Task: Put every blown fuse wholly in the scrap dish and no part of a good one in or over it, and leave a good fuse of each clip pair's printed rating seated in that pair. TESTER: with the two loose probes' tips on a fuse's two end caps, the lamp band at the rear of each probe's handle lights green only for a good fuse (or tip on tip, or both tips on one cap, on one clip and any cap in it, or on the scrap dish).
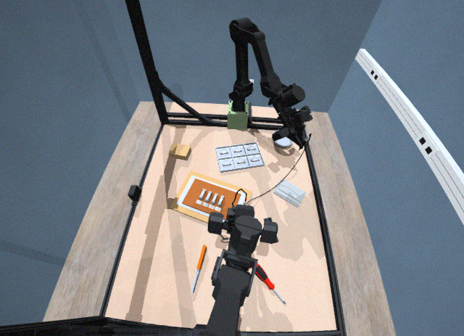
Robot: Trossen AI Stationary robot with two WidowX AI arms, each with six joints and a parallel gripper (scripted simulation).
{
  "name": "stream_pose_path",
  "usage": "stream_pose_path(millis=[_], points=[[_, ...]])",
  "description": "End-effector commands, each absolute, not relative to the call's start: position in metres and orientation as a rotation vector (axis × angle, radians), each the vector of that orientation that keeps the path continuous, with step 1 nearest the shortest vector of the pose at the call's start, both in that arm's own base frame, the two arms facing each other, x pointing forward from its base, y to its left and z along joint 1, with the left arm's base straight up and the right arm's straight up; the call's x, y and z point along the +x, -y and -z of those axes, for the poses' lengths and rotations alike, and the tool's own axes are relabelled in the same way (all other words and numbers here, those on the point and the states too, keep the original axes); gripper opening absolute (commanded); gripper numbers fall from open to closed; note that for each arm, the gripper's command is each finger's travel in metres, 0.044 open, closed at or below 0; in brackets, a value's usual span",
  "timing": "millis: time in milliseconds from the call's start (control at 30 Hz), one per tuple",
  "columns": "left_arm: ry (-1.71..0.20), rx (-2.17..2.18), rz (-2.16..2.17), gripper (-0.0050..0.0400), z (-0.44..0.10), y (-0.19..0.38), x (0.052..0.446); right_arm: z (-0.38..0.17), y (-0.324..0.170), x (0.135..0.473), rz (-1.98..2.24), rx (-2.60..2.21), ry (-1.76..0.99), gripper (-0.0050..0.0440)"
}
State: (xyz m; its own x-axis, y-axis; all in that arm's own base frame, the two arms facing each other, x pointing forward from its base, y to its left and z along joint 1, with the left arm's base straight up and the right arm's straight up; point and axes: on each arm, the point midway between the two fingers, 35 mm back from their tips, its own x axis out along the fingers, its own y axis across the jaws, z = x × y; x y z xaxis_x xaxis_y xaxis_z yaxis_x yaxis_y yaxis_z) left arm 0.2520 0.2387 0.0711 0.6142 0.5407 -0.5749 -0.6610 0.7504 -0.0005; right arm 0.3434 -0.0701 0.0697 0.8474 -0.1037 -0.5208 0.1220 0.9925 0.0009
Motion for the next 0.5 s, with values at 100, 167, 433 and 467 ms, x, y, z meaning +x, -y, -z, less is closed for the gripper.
stream_pose_path(millis=[100, 167, 433, 467], points=[[-0.501, -0.194, -0.707, -0.0050, -0.078, -0.244, 0.257, -0.081, 0.072, 0.349, 0.121, 0.029, -0.503, -0.0050], [-0.502, -0.193, -0.707, -0.0050, -0.078, -0.245, 0.257, -0.081, 0.072, 0.349, 0.121, 0.029, -0.503, -0.0050], [-0.485, -0.183, -0.708, -0.0050, -0.085, -0.246, 0.260, -0.081, 0.072, 0.349, 0.121, 0.029, -0.503, -0.0050], [-0.485, -0.183, -0.708, -0.0050, -0.085, -0.246, 0.260, -0.081, 0.072, 0.349, 0.121, 0.029, -0.503, -0.0050]])
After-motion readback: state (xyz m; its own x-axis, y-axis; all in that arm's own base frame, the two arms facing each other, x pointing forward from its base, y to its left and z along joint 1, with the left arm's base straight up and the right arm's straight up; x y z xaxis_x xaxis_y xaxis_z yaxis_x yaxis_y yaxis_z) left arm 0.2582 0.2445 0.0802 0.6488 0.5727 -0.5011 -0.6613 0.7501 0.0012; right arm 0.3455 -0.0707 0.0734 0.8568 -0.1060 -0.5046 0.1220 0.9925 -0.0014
